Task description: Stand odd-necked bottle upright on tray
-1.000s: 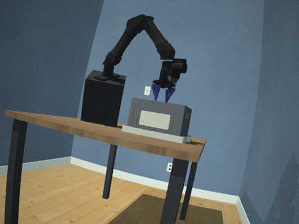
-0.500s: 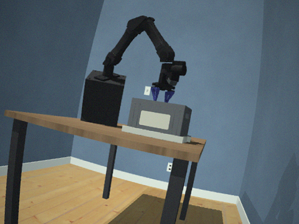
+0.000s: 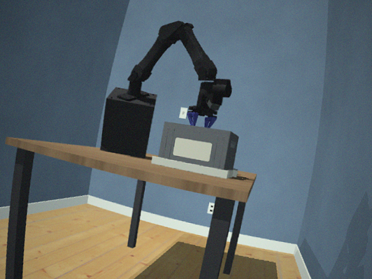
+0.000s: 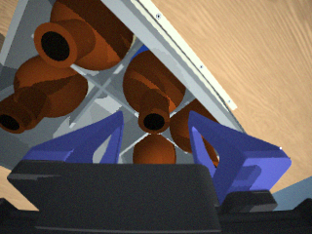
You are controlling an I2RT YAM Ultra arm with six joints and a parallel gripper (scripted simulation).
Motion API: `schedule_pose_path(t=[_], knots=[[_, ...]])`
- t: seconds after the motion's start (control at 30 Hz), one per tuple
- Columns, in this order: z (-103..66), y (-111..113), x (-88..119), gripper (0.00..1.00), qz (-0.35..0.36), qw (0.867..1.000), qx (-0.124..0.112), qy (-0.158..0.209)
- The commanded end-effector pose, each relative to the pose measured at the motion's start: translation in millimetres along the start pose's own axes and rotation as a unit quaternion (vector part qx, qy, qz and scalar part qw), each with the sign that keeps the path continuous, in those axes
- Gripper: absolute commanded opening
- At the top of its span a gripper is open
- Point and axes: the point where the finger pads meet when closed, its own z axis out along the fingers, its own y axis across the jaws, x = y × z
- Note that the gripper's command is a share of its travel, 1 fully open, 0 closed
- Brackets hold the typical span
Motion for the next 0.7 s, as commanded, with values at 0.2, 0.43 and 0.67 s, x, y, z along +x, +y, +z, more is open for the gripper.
schedule_pose_path(t=[0.2, 0.43, 0.67], knots=[[7.4, 2.6, -5.5, 0.61, 0.0, 1.0, -0.005, -0.01], [-0.4, 3.7, -11.7, 0.61, 0.002, 1.0, -0.011, -0.022], [5.4, 2.0, -9.2, 0.61, 0.002, 1.0, -0.007, -0.017]])
